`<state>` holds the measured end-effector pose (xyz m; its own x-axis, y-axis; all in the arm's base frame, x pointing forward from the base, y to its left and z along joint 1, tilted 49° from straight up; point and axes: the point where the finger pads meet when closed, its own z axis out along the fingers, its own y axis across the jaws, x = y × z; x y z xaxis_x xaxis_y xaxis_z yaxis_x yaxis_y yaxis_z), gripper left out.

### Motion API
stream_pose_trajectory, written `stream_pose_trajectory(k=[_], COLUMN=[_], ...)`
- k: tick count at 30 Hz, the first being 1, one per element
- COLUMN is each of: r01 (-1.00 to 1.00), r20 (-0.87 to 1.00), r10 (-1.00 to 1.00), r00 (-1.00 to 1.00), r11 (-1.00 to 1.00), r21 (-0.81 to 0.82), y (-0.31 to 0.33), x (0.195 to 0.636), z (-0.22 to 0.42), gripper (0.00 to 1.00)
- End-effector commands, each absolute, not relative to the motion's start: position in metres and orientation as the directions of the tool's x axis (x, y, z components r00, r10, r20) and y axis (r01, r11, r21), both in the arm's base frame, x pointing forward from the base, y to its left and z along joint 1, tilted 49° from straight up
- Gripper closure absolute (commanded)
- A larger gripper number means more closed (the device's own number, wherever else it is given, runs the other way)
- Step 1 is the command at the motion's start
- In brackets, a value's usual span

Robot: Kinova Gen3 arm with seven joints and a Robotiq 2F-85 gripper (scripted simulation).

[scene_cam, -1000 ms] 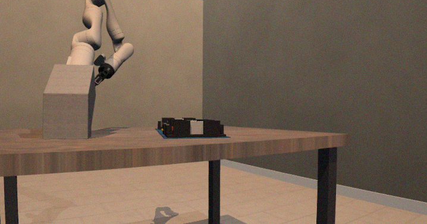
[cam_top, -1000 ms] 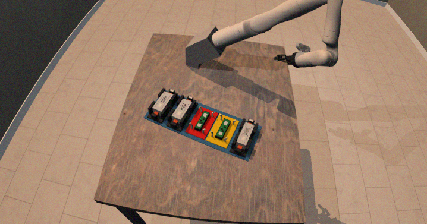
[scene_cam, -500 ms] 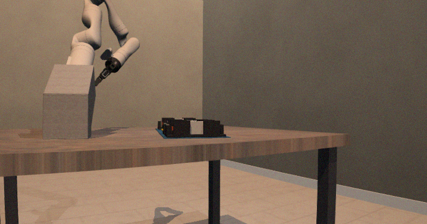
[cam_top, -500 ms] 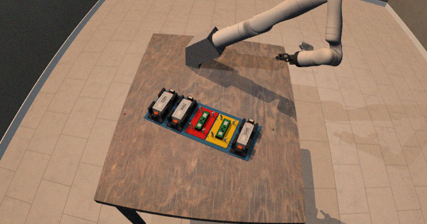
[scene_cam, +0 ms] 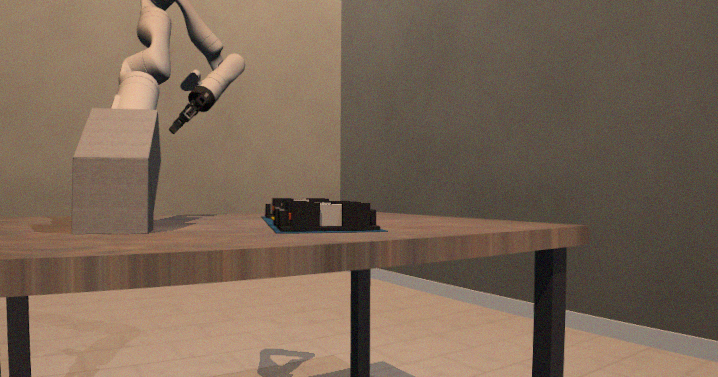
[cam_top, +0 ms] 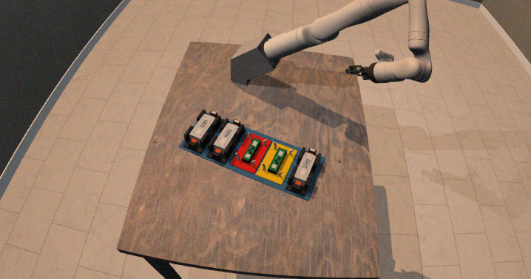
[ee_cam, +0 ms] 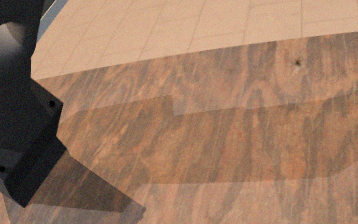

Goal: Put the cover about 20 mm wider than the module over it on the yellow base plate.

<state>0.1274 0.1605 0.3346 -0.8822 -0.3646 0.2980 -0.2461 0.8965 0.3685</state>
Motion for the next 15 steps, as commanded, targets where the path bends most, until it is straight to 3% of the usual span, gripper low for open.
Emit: stream_pose_trajectory(k=[1, 15], r01=[-0.246, -0.246], r20=[0.299, 0.299], r10=[-0.366, -0.366], r00=[-0.882, -0.882], r11=[0.896, 0.896], r21=[0.37, 0.37], y=[0.148, 0.123], x=[0.139, 0.162], z=[0.347, 0.372], gripper=[0.0, 0.0])
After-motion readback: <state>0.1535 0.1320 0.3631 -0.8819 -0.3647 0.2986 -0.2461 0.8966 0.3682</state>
